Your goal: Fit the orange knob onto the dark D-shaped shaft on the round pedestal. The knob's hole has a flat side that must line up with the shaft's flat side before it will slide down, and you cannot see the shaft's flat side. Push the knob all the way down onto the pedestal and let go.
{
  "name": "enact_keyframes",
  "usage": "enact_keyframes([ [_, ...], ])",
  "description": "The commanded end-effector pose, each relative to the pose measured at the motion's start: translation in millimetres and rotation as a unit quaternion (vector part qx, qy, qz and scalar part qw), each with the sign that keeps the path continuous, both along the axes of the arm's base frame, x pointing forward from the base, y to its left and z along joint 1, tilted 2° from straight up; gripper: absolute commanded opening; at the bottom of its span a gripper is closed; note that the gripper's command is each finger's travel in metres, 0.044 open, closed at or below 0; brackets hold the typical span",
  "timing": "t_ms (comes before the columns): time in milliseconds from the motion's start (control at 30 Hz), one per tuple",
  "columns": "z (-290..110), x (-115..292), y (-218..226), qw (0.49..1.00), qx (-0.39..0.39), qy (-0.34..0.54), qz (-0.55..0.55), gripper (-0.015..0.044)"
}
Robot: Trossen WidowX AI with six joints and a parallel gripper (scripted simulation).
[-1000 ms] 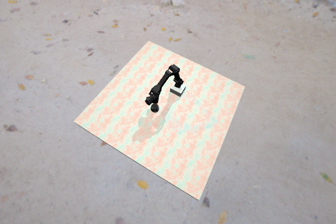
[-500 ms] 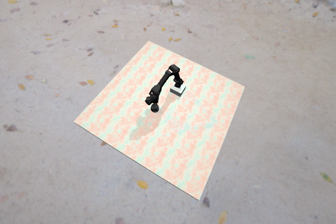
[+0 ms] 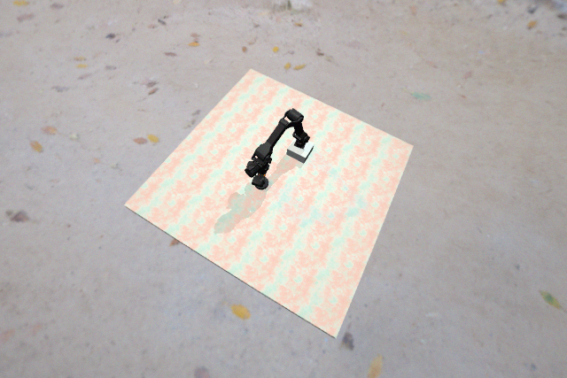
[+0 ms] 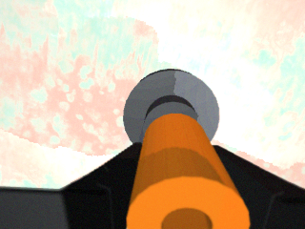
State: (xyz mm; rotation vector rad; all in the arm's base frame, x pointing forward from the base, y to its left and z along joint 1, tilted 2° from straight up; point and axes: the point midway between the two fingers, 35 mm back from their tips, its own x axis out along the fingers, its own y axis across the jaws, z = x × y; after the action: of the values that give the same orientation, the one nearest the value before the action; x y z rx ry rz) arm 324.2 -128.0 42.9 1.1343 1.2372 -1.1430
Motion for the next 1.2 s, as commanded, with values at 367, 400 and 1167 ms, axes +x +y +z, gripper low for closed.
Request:
enact_keyframes([
  [367,-1.9,0.4,-0.8,1.000,-0.001,0.000,-0.009,0.0000],
  [400,-1.9,0.3,-0.8,1.000,-0.001,0.000,-0.009,0.0000],
  [1167,-0.4,-0.4,-0.1,0.994,-0.001,-0.002,-0.113,0.0000],
])
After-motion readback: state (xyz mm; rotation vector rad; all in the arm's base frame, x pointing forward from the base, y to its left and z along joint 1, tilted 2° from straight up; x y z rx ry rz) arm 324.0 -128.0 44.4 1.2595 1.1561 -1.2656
